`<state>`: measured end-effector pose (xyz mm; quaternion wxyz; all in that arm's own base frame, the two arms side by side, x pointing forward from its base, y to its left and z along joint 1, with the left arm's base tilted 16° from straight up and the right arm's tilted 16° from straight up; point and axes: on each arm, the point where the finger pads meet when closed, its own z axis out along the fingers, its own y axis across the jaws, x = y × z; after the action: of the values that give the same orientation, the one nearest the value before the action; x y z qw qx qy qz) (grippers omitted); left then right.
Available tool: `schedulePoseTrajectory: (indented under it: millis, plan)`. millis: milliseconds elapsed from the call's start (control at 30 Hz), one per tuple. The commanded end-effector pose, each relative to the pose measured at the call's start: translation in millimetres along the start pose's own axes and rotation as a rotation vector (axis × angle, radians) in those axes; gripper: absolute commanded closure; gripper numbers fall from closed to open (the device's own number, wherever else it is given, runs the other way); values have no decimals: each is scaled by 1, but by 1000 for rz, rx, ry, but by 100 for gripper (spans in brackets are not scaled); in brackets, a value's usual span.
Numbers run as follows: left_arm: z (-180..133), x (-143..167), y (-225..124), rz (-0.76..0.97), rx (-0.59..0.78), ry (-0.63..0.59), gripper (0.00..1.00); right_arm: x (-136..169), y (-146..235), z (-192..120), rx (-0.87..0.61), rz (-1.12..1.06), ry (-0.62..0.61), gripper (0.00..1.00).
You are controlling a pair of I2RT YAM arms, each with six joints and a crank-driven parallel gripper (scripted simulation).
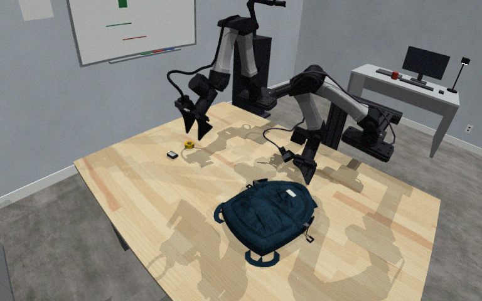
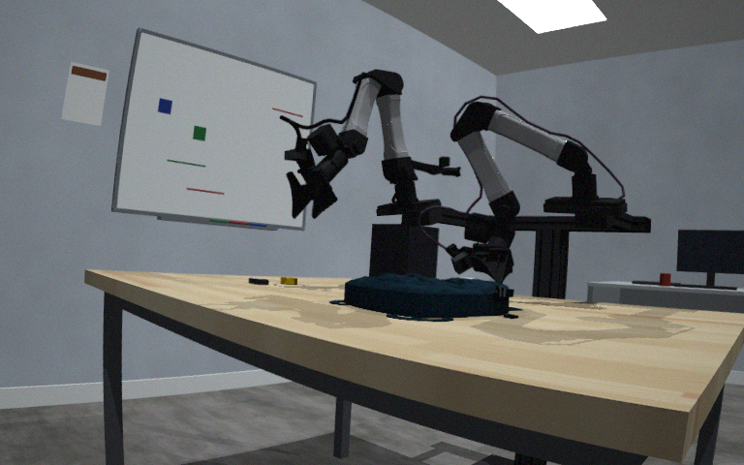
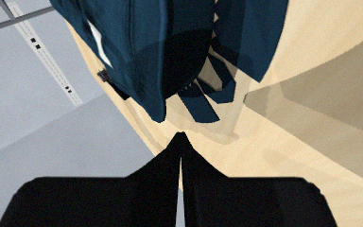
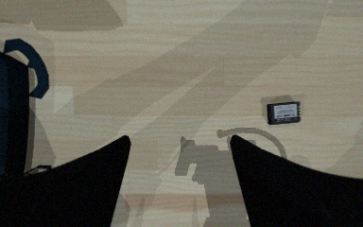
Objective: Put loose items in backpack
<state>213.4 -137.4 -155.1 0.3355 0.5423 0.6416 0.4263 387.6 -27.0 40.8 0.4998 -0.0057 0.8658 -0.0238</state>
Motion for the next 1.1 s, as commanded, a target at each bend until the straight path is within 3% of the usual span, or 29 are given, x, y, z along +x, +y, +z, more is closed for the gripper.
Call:
schedulePoseTrajectory:
  millis: [0, 1067]
  plan:
    - [1, -11, 4, -33, 2, -38, 100, -6, 1, 0, -4, -3, -17, 10]
    - [17, -4, 4, -12, 5, -28, 100, -6, 1, 0, -4, -3, -17, 10]
